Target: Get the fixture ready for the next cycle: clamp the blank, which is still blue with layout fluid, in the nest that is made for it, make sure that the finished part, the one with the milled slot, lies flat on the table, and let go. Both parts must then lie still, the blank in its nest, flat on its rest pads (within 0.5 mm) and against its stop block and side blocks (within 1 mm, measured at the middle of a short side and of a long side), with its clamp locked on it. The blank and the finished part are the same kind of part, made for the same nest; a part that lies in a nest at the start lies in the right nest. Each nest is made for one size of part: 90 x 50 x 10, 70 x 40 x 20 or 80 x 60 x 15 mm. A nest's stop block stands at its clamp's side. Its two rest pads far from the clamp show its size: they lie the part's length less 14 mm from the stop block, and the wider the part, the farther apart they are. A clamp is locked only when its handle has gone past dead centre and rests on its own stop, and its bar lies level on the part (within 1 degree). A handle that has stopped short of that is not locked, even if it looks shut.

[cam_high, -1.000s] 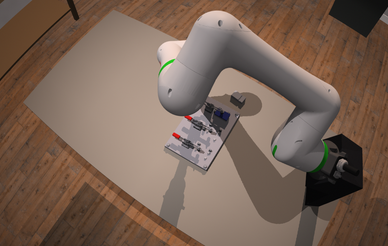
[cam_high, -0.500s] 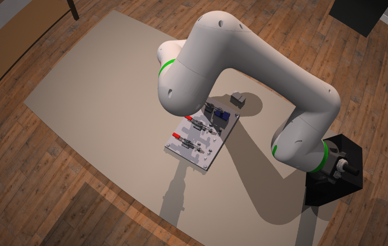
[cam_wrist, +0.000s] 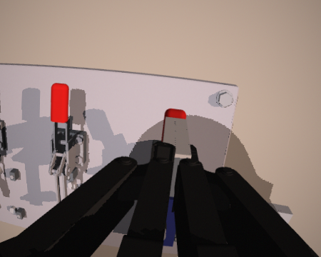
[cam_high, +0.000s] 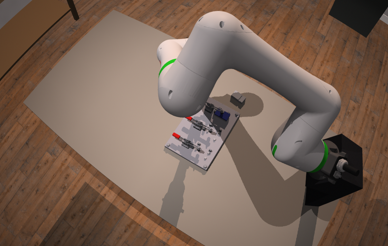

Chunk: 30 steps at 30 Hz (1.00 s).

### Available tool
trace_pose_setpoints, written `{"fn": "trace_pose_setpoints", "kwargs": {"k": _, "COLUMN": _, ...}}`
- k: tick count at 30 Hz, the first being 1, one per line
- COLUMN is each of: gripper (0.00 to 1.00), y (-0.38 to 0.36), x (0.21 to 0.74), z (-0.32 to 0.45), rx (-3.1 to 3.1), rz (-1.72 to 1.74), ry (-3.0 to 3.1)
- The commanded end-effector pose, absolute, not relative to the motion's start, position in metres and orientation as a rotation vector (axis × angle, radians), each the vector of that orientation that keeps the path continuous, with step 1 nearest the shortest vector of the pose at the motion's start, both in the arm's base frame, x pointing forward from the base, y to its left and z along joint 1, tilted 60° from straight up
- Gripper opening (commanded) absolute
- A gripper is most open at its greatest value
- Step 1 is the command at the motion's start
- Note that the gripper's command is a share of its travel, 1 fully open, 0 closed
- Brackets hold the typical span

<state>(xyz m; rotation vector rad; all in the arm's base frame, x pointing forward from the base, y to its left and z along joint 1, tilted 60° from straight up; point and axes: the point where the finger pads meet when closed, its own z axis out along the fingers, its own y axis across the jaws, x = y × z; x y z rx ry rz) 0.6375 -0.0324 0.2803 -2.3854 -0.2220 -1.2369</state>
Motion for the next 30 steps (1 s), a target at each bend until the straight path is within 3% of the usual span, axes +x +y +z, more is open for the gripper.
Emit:
{"fn": "trace_pose_setpoints", "kwargs": {"k": 1, "gripper": 0.00, "y": -0.0327, "x": 0.6375, "z": 0.2804, "rx": -2.385, "rz": -1.237, "ry": -0.222}}
{"fn": "trace_pose_setpoints", "kwargs": {"k": 30, "gripper": 0.00, "y": -0.0294, "x": 0.6434, "z": 0.2765, "rx": -2.385, "rz": -1.237, "ry": -0.222}}
